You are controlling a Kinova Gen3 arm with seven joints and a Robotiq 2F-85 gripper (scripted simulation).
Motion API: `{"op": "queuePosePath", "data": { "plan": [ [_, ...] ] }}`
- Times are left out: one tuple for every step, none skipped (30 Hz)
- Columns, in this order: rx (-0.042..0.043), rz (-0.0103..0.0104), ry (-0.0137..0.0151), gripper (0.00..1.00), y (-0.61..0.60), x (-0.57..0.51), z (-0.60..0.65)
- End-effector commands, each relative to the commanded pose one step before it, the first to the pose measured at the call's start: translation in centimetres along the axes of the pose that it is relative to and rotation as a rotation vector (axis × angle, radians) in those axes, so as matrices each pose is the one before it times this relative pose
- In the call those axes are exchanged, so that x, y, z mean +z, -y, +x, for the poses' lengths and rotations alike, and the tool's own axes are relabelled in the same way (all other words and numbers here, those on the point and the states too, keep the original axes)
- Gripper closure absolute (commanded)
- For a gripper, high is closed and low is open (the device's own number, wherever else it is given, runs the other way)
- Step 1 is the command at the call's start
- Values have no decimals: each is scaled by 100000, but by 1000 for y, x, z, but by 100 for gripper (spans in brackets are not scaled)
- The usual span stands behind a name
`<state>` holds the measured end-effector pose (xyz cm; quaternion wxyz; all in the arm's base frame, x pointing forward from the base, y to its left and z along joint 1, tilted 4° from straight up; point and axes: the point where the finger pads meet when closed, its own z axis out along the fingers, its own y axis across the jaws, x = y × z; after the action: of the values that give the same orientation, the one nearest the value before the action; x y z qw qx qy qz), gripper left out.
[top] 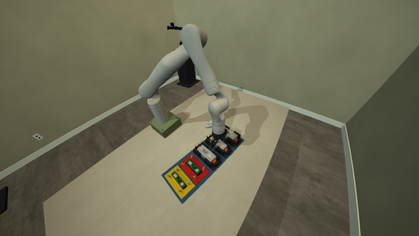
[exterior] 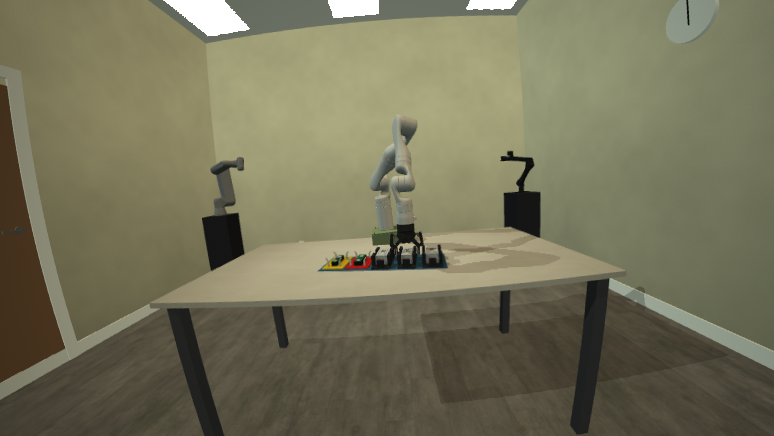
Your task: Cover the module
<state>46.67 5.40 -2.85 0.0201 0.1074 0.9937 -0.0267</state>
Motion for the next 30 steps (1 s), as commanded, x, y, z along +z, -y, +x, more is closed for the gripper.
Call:
{"op": "queuePosePath", "data": {
  "plan": [
    [4, -90, 155, 0, -28, -71, -57],
    [0, 0, 0, 0, 0, 0, 0],
    [0, 0, 0, 0, 0, 0, 0],
    [0, -1, 3, 30, -1, -1, -1],
    [0, 0, 0, 30, 0, 0, 0],
    [0, 0, 0, 30, 0, 0, 0],
    [0, 0, 0, 30, 0, 0, 0],
    [0, 0, 0, 30, 0, 0, 0],
    [0, 0, 0, 30, 0, 0, 0],
    [0, 0, 0, 30, 0, 0, 0],
    [0, 0, 0, 30, 0, 0, 0],
    [0, 0, 0, 30, 0, 0, 0],
    [0, 0, 0, 30, 0, 0, 0],
    [0, 0, 0, 30, 0, 0, 0],
    [0, 0, 0, 30, 0, 0, 0],
    [0, 0, 0, 30, 0, 0, 0],
    [0, 0, 0, 30, 0, 0, 0],
    [0, 0, 0, 30, 0, 0, 0],
    [0, 0, 0, 30, 0, 0, 0],
    [0, 0, 0, 30, 0, 0, 0],
    [0, 0, 0, 30, 0, 0, 0],
    [0, 0, 0, 30, 0, 0, 0],
    [0, 0, 0, 30, 0, 0, 0],
    [0, 0, 0, 30, 0, 0, 0],
    [0, 0, 0, 30, 0, 0, 0],
    [0, 0, 0, 30, 0, 0, 0],
    [0, 0, 0, 30, 0, 0, 0],
    [0, 0, 0, 30, 0, 0, 0],
    [0, 0, 0, 30, 0, 0, 0],
    [0, 0, 0, 30, 0, 0, 0]
  ]
}}
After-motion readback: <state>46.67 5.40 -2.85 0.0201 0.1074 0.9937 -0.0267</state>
